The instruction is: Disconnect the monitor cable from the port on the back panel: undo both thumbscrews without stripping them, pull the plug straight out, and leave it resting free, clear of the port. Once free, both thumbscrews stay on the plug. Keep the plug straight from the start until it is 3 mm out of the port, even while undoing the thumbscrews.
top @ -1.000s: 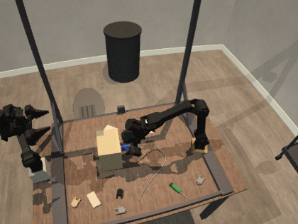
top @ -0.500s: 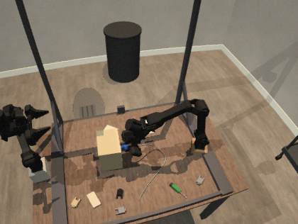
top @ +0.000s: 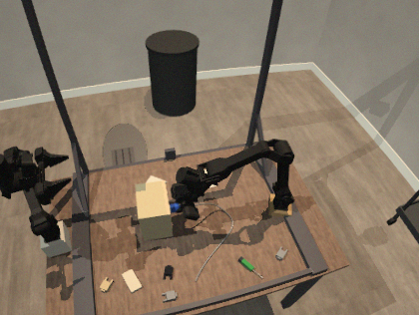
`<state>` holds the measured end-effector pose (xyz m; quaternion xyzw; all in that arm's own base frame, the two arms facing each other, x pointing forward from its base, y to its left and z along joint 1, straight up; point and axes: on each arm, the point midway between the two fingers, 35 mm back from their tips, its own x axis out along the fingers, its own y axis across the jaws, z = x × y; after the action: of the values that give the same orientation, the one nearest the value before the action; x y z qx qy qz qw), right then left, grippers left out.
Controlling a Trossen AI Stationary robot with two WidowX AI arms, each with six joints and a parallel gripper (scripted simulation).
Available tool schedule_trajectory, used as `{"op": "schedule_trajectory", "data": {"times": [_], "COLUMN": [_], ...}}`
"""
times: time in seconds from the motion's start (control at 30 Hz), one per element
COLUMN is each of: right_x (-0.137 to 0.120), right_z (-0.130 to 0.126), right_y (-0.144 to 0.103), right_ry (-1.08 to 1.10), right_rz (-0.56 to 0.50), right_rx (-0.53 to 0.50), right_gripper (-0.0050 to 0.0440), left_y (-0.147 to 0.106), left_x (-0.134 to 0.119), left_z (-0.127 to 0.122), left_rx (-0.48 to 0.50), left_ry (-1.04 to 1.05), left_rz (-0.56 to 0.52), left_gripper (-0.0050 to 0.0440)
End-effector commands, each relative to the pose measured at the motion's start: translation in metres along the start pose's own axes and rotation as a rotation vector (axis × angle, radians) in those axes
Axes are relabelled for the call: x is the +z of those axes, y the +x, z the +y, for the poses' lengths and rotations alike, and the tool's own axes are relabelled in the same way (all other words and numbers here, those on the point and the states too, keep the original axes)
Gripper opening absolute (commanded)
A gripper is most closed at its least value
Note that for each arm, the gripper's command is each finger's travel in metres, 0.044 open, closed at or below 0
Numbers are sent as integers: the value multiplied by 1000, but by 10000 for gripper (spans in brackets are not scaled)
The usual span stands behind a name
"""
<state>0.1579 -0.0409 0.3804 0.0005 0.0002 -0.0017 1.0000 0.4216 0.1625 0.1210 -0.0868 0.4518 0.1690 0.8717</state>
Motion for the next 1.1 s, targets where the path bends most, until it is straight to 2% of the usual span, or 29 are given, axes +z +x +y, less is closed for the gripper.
{"op": "schedule_trajectory", "data": {"times": [0.0, 1.07], "right_x": [3, 3], "right_z": [1, 1], "right_y": [0, 0], "right_ry": [-7, -7], "right_rz": [-2, -2], "right_rx": [3, 3], "right_gripper": [440, 440], "left_y": [-8, -21], "left_x": [8, -12], "left_z": [0, 0], "left_rx": [1, 1], "left_ry": [-4, -4], "left_rz": [-28, -27], "left_gripper": [115, 115]}}
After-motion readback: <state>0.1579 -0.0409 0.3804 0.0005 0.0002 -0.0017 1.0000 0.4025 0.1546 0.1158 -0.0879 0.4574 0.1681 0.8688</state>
